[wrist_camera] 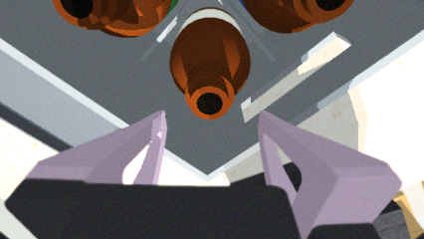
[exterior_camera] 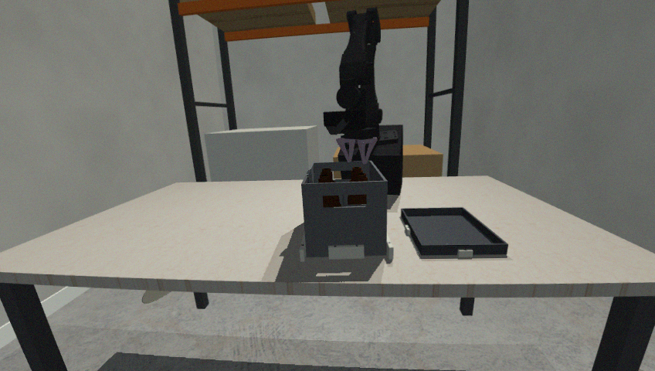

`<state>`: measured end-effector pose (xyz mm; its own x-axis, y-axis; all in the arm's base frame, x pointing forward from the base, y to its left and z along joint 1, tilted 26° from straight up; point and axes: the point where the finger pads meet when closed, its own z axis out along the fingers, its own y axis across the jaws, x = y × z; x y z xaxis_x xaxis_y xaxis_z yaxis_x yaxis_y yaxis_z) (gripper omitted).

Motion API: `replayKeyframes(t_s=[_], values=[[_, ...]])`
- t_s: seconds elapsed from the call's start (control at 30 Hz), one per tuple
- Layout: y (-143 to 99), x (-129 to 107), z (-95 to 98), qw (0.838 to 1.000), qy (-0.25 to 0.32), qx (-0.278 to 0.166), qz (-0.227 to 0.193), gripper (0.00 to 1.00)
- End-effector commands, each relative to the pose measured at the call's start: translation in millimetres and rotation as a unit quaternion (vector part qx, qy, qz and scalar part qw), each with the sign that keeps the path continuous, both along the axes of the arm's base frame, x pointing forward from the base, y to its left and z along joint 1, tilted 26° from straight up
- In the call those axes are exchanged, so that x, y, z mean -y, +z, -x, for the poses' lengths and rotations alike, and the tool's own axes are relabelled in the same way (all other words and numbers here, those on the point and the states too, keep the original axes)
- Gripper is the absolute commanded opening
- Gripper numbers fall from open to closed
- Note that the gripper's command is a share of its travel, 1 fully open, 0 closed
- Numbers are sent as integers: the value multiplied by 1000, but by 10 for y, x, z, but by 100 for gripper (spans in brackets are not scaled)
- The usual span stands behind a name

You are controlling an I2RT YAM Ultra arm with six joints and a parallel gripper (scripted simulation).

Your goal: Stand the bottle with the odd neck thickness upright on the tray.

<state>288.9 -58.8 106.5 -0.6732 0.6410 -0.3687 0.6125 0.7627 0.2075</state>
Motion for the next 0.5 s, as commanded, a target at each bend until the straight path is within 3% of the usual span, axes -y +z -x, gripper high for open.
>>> replayKeyframes(t_s=[0.0,0.13,0.47], values=[[94,44,-126,1000,-2,20,7,61],[-55,25,-32,1000,-2,5,4,61],[-169,34,-70,1000,-2,1,3,61]])
